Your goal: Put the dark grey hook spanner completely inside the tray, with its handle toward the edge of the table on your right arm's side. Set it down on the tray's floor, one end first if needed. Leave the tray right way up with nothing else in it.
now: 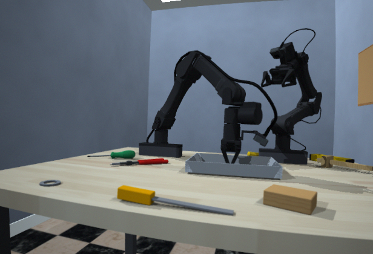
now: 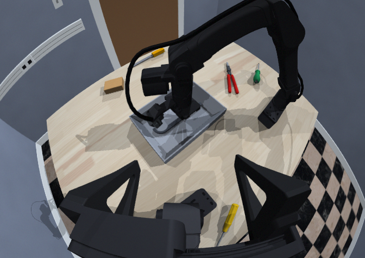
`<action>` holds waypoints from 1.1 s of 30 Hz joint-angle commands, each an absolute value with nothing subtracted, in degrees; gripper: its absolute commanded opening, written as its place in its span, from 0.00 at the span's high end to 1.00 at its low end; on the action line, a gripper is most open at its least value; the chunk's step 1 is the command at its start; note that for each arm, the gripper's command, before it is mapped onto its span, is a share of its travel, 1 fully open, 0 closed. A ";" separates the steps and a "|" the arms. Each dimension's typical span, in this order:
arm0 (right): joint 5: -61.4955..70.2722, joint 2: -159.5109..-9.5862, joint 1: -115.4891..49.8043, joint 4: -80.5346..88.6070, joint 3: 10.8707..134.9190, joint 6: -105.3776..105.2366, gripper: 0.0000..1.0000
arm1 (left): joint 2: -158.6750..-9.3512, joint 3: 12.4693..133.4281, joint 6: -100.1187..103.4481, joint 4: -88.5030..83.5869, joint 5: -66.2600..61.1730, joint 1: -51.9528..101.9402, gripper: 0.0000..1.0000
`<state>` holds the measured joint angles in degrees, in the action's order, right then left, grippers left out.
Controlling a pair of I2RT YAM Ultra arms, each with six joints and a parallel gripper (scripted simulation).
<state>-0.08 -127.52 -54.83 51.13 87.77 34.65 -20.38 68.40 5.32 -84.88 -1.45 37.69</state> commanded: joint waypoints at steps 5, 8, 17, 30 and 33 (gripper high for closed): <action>-0.06 -127.13 -55.39 50.70 88.09 34.88 0.81 | -19.53 70.30 4.94 -85.99 -1.87 37.18 0.00; -0.04 -126.13 -55.52 50.74 88.17 34.74 0.48 | -19.53 70.30 4.94 -85.99 -1.87 37.18 0.00; 0.03 -124.39 -55.93 50.89 89.01 33.92 0.48 | -19.53 70.30 4.94 -85.99 -1.87 37.18 0.00; -0.12 -121.98 -54.58 57.84 93.27 35.39 0.35 | -19.53 70.30 4.94 -85.99 -1.87 37.18 0.00; -0.12 -121.49 -54.57 59.49 94.42 35.41 0.35 | -19.53 70.30 4.94 -85.99 -1.87 37.18 0.00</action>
